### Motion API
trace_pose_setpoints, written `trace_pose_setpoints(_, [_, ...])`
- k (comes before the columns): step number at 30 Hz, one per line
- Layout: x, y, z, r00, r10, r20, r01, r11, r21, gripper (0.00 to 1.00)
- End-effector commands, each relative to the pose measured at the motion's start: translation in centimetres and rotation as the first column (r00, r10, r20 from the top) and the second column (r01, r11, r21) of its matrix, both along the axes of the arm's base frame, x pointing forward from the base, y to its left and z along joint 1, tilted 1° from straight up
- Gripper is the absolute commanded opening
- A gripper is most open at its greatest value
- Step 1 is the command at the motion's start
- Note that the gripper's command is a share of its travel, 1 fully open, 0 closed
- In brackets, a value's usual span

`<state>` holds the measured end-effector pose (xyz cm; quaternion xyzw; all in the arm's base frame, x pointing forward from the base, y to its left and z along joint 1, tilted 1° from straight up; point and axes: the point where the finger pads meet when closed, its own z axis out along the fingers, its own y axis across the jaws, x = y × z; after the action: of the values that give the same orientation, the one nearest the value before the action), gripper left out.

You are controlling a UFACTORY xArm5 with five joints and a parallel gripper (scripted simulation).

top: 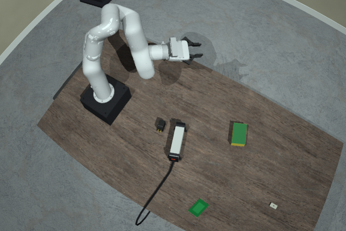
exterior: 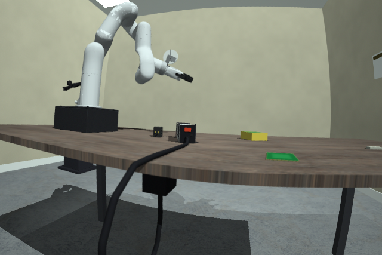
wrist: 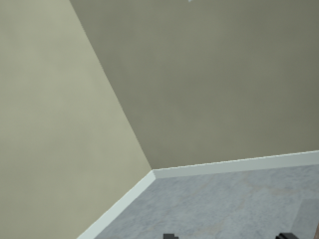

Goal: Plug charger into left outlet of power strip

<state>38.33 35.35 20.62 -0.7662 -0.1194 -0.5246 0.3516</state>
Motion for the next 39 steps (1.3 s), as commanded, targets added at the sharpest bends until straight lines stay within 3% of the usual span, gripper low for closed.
trace_pose_setpoints(1, [1.8,-1.4,-1.8,0.992,-0.059,-0.109,0.057,0.998,-0.017,0.53])
trace_pose_setpoints(3, [2.6,-2.2,-2.8,0.983,-0.09,-0.161,0.087,0.996,-0.026,0.53])
trace_pose_setpoints(5, [2.6,-2.2,-2.8,0.983,-0.09,-0.161,0.087,0.996,-0.026,0.53])
trace_pose_setpoints(10, [4.2,-4.6,-5.3,0.939,-0.177,-0.295,0.169,0.984,-0.053,0.53])
trace_pose_setpoints(15, [5.5,-7.5,-8.0,0.862,-0.273,-0.427,0.26,0.962,-0.09,0.53])
trace_pose_setpoints(20, [6.2,-10.7,-10.5,0.752,-0.368,-0.546,0.353,0.925,-0.137,0.53])
trace_pose_setpoints(22, [6.2,-10.7,-10.5,0.752,-0.368,-0.546,0.353,0.925,-0.137,0.53])
trace_pose_setpoints(30, [6.2,-16.1,-14.3,0.518,-0.499,-0.694,0.493,0.838,-0.234,0.53])
trace_pose_setpoints(37, [5.0,-20.7,-16.9,0.284,-0.573,-0.769,0.587,0.738,-0.333,0.53])
trace_pose_setpoints(39, [5.0,-20.7,-16.9,0.284,-0.573,-0.769,0.587,0.738,-0.333,0.53])
